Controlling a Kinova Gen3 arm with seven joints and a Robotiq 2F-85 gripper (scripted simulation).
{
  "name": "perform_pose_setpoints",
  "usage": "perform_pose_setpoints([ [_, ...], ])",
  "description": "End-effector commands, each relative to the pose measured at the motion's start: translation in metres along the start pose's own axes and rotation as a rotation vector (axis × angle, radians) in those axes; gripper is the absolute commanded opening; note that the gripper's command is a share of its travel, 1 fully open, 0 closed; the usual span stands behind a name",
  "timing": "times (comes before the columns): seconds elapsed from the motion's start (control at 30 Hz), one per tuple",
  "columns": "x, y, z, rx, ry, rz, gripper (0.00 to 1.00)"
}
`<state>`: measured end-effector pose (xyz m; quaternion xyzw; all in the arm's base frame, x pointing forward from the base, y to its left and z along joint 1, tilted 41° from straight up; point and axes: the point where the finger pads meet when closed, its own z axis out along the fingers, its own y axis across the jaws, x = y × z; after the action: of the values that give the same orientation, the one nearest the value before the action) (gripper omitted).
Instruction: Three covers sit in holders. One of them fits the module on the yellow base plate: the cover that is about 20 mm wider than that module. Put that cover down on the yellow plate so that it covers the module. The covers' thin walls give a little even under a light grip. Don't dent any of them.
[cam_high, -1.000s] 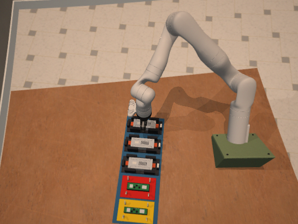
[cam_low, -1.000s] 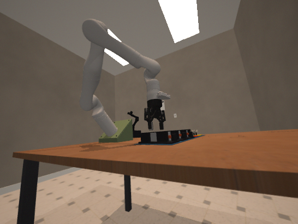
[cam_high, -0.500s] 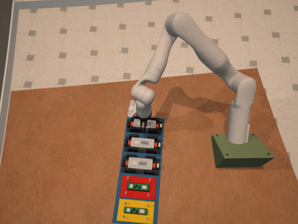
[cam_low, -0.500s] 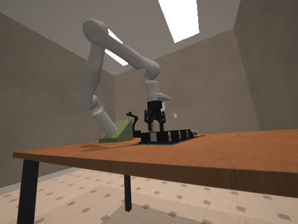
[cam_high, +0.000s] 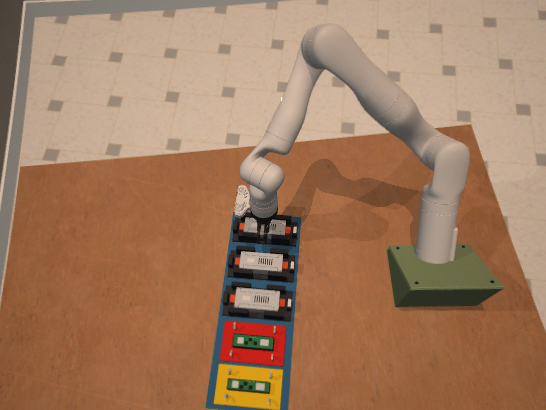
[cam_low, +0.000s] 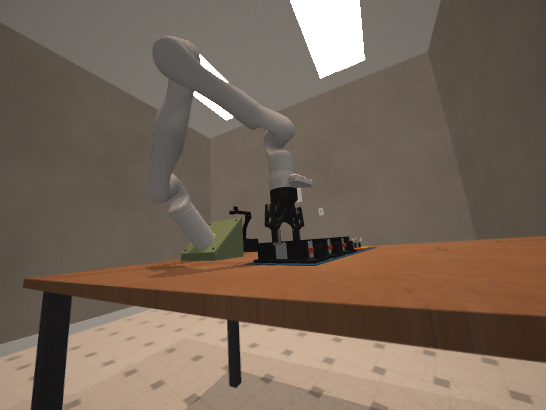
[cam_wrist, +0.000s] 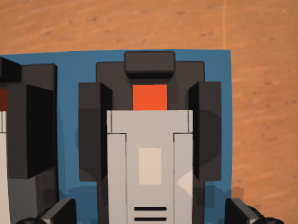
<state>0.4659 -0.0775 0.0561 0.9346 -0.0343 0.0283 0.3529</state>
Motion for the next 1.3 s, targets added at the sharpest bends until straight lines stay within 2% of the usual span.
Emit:
perform_pose_setpoints([
  [0.0, 0.001, 0.000, 0.003, 0.001, 0.002, 0.000, 1.00],
  [0.93, 0.001, 0.000, 0.017, 0.001, 0.002, 0.000, 1.00],
  [0.97, 0.001, 0.000, 0.017, 0.001, 0.002, 0.000, 0.70],
  [1.27, 0.001, 0.000, 0.017, 0.001, 0.002, 0.000, 0.70],
])
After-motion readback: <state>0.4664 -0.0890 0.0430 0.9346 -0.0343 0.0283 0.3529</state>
